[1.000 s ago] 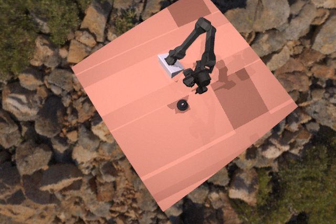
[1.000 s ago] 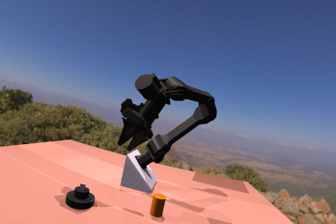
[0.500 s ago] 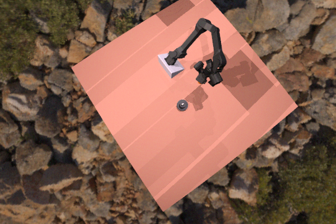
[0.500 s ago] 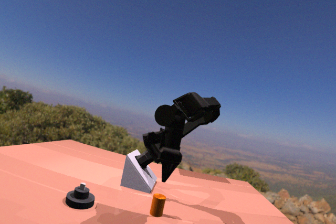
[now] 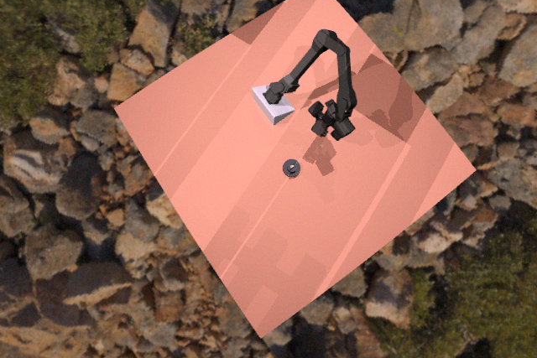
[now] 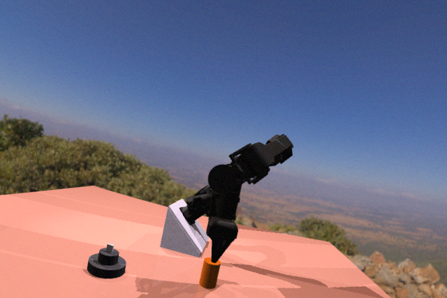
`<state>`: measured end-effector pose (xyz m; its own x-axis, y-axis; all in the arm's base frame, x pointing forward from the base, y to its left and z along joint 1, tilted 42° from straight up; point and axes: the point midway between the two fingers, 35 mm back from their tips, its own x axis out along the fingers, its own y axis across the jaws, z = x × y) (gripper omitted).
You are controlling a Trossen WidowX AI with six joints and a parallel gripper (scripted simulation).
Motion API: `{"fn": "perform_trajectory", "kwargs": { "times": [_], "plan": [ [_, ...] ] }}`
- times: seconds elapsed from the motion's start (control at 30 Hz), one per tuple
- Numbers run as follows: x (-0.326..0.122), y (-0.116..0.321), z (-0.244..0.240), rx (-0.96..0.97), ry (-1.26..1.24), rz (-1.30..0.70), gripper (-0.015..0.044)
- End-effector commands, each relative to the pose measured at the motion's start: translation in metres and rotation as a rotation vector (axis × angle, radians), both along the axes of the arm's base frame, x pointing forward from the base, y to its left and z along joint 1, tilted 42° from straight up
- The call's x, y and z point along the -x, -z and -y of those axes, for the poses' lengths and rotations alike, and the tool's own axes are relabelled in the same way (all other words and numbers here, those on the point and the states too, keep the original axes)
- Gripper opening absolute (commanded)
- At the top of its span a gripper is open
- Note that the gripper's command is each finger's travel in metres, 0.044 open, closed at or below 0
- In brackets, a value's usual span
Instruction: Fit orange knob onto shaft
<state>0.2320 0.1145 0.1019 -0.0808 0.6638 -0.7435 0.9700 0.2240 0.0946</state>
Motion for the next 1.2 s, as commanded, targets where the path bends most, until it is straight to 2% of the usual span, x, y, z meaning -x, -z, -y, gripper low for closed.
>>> {"fn": "perform_trajectory", "kwargs": {
  "times": [0.0, 1.17],
  "plan": [
    [0.002, 0.005, -0.005, -0.004, 0.002, -0.009, 0.044],
    [0.007, 0.046, -0.042, -0.007, 0.002, -0.009, 0.044]
  ]
}}
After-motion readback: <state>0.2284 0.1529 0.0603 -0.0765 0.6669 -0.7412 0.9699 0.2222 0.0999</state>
